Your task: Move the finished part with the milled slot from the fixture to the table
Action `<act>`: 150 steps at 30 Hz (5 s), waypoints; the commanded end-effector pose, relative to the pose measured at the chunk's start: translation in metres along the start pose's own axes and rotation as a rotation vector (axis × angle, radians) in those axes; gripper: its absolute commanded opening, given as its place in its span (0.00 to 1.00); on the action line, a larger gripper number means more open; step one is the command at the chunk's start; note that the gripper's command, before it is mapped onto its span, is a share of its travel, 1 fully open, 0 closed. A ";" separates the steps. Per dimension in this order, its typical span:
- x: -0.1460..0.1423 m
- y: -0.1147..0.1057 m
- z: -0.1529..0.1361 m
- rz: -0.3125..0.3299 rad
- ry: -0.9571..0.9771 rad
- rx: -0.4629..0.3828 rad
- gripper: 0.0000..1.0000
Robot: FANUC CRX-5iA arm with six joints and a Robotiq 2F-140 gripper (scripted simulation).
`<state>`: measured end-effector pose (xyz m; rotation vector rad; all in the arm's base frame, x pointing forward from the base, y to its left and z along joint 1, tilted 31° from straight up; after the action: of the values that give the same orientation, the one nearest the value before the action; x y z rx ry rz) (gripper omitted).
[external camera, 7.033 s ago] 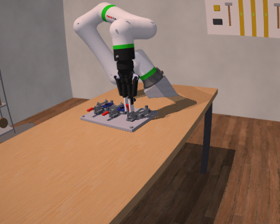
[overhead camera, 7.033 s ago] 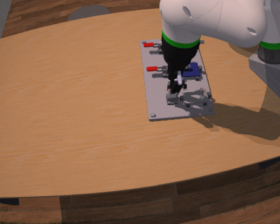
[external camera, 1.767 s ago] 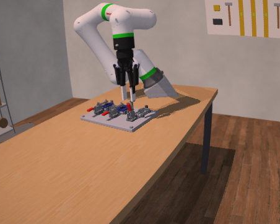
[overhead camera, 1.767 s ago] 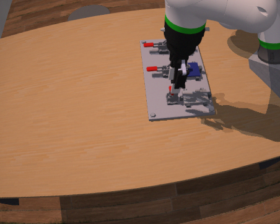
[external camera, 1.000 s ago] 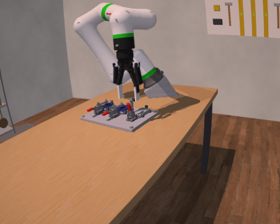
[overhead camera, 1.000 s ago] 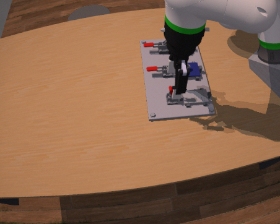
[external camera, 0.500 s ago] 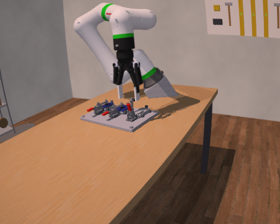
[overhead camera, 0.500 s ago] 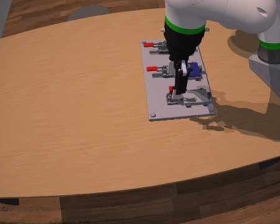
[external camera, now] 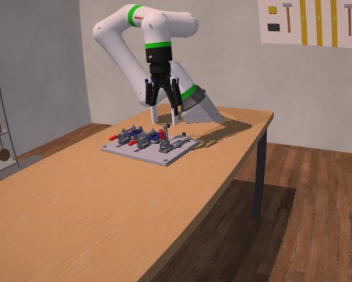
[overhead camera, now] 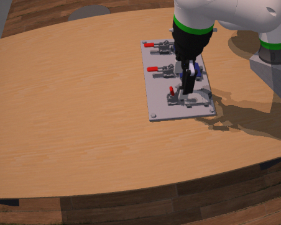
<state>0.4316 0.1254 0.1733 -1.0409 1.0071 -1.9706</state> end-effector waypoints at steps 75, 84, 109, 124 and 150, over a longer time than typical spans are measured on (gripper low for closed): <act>0.015 0.060 -0.067 0.000 0.000 0.000 0.58; 0.015 0.060 -0.067 0.000 0.000 0.000 0.58; 0.015 0.060 -0.067 0.000 0.000 0.000 0.58; 0.015 0.063 -0.067 0.000 0.000 0.000 0.58; 0.015 0.086 -0.067 0.000 0.000 0.000 0.58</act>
<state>0.3842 0.0940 0.0801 -1.0405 1.0071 -1.9707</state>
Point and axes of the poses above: the point where the finger pads meet when closed, its own y axis out along the fingers, its own x axis across the jaws, z = x × y, the point moved 6 cm from there along -y, back along the fingers, and after that the axes turned 13 degrees about y, right-handed, at the moved point
